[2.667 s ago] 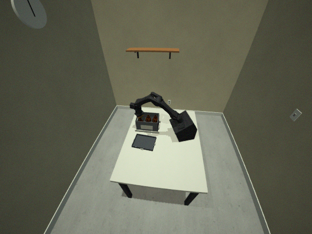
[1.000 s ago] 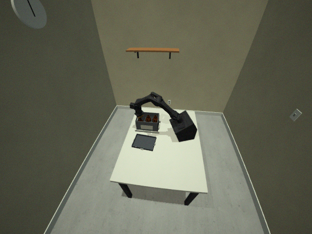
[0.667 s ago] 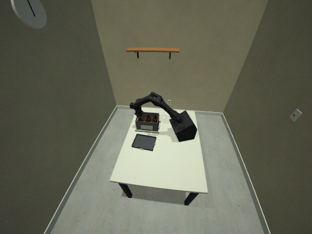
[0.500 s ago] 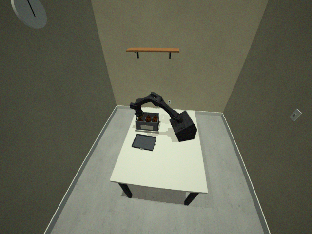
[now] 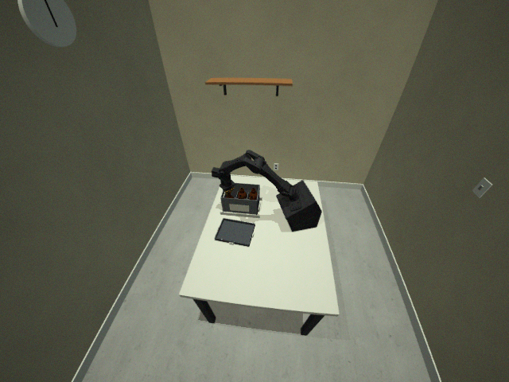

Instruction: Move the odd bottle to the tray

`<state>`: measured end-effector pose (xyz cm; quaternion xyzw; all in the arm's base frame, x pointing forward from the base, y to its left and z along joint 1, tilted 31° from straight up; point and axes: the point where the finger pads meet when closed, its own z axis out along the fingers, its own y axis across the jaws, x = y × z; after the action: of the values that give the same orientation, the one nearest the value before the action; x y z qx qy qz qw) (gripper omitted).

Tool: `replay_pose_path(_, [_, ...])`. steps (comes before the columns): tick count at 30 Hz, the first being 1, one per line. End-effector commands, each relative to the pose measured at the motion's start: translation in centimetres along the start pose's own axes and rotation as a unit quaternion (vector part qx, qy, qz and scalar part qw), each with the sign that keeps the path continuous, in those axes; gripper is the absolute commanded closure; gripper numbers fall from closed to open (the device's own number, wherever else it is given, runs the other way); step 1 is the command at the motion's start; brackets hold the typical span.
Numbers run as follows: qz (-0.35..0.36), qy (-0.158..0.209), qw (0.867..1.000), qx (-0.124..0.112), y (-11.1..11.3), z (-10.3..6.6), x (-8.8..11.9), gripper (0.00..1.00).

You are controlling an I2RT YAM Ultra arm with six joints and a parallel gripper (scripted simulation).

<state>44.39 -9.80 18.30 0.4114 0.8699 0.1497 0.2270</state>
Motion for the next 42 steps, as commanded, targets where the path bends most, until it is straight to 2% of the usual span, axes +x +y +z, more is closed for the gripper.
replay_pose_path(1, [-0.003,-0.035,0.999,-0.016,0.85,-3.79,-1.57,1.00])
replay_pose_path(30, [-0.003,-0.035,0.999,-0.016,0.85,-3.81,-1.57,1.00])
replay_pose_path(42, [-0.003,-0.034,0.999,-0.017,0.99,-4.51,-1.63,1.00])
